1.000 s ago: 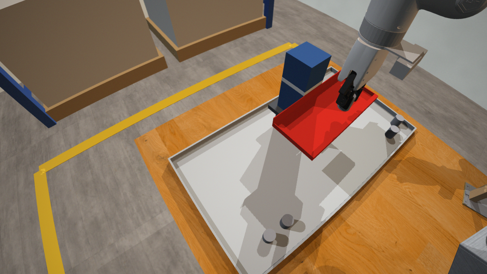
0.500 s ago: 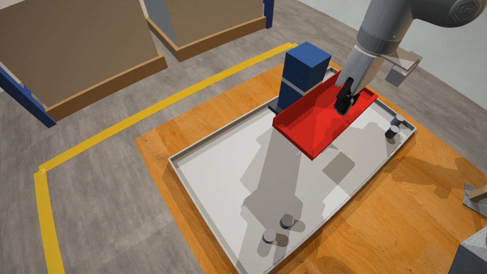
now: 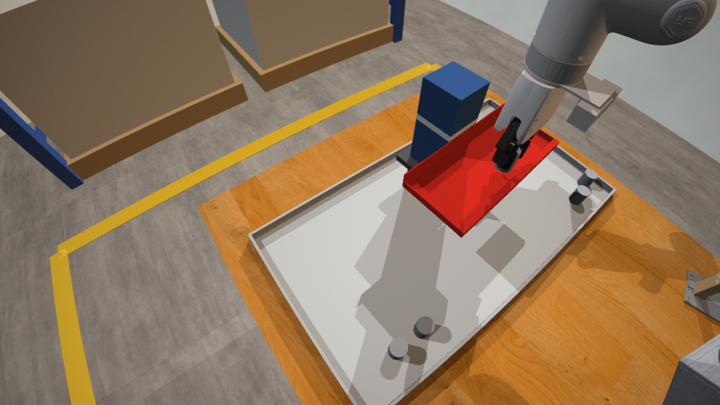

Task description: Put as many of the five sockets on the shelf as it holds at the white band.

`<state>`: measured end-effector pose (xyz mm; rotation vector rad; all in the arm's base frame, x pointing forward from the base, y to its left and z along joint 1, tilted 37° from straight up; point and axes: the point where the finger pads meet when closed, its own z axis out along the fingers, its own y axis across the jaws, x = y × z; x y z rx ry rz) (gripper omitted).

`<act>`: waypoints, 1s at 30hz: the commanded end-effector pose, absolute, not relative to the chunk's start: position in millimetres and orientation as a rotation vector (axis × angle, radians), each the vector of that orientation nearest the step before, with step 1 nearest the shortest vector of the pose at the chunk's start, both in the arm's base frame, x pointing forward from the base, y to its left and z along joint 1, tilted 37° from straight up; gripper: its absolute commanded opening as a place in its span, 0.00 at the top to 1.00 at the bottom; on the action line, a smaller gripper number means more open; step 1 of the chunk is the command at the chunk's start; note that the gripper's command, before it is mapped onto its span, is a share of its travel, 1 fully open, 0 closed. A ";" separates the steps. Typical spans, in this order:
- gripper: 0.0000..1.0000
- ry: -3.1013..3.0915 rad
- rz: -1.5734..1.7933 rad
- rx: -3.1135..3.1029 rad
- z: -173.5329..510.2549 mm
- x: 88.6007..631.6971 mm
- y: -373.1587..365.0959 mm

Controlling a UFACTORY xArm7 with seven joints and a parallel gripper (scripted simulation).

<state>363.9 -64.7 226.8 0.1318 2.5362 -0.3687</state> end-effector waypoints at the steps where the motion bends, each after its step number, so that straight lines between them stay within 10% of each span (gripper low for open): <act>1: 1.00 2.533 -0.368 0.131 227.8 364.6 -64.5; 30: 1.00 2.533 -0.368 0.131 223.5 367.3 -66.1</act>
